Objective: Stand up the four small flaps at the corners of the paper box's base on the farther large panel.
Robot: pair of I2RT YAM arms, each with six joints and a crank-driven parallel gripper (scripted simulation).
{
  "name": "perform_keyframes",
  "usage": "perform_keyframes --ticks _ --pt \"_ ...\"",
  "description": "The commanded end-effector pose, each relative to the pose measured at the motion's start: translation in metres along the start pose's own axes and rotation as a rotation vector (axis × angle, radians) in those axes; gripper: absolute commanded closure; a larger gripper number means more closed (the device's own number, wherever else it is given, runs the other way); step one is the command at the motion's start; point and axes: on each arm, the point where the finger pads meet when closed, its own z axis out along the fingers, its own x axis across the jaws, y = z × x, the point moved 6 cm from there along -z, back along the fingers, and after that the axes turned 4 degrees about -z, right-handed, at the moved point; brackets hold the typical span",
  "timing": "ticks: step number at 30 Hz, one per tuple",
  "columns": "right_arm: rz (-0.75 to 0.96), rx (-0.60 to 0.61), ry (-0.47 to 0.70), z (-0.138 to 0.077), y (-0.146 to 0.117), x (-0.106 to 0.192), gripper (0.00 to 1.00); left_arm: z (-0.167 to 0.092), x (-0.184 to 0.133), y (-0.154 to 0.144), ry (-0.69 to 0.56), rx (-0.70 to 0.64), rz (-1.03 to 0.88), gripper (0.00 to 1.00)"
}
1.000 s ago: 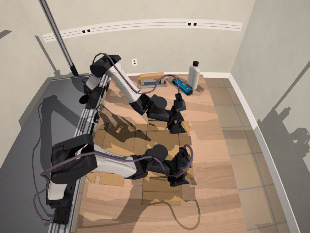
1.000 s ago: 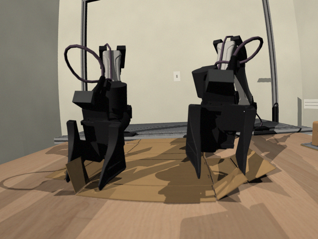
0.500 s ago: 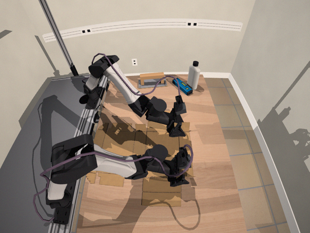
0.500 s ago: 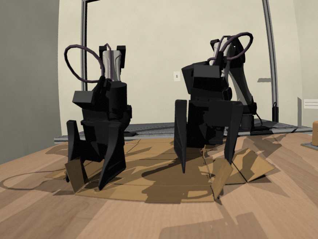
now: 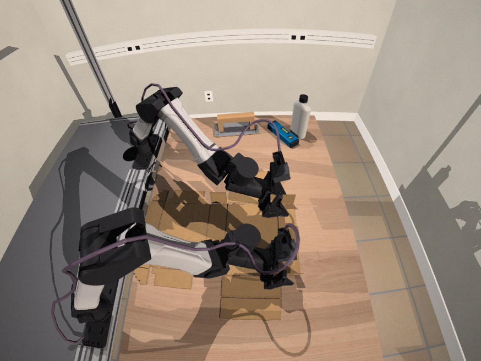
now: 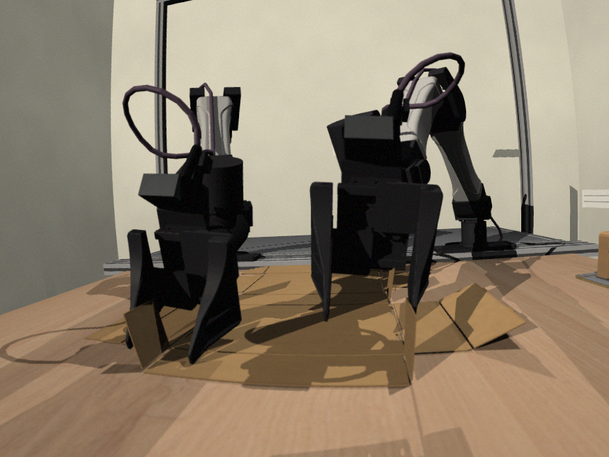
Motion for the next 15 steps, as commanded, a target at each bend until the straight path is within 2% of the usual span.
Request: perform_keyframes --ticks 1,3,8,10,13,15 --pt "-0.037 0.051 0.011 0.001 -0.023 0.005 0.19 -0.002 -0.008 0.022 0.003 -0.034 -0.03 0.19" --pt "-0.037 0.051 0.011 0.001 -0.023 0.005 0.19 0.004 -0.008 -0.001 0.014 0.001 -0.008 0.19" --pt "-0.037 0.051 0.011 0.001 -0.023 0.005 0.19 0.003 -0.014 0.003 0.009 -0.009 -0.014 0.24" --pt "-0.037 0.051 0.011 0.001 -0.023 0.005 0.19 0.005 -0.013 -0.004 0.014 0.001 -0.008 0.27" --pt "-0.037 0.051 0.011 0.001 -0.023 0.005 0.19 -0.005 -0.022 0.027 -0.008 -0.045 -0.036 0.31" --pt "-0.037 0.051 0.011 0.001 -0.023 0.005 0.19 -0.005 -0.022 0.029 -0.008 -0.047 -0.038 0.33"
